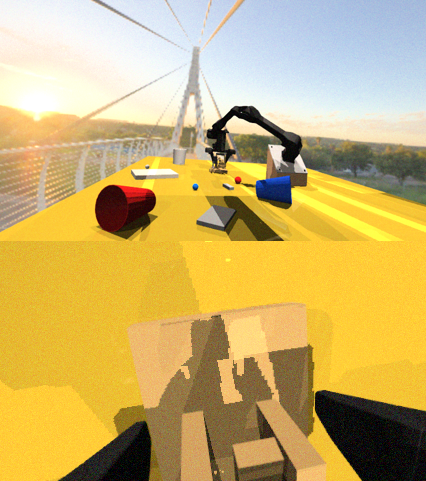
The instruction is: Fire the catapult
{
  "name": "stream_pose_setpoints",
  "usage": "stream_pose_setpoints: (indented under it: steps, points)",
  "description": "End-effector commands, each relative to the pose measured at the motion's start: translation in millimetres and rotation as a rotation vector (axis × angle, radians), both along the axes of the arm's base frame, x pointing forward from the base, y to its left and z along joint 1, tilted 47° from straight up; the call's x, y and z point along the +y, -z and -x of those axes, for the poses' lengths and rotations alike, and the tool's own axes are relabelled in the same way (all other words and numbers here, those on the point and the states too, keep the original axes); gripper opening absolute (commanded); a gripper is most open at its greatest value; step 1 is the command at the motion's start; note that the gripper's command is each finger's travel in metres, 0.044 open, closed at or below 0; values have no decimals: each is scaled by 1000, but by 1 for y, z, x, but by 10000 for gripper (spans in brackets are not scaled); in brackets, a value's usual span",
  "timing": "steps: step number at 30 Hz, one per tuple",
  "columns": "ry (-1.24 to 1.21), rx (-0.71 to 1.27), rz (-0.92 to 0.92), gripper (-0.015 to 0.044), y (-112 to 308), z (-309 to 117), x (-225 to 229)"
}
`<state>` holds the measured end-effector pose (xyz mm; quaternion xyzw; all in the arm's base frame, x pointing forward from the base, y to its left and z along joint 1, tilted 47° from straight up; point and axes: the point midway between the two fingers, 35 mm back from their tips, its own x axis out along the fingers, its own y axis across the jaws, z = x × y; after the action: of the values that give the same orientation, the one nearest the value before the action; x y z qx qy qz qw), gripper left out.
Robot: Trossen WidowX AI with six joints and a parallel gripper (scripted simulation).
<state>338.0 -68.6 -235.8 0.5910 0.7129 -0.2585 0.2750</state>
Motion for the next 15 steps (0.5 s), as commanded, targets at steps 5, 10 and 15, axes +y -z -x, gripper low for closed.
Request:
stream_pose_setpoints:
  steps: [5, 10, 15]
  points:
    - [-1, 0, 0, 177, 0, 0, 0]
    - [-1, 0, 0, 125, 0, 0, 0]
    - [-1, 0, 3, 32, -17, -5, -18]
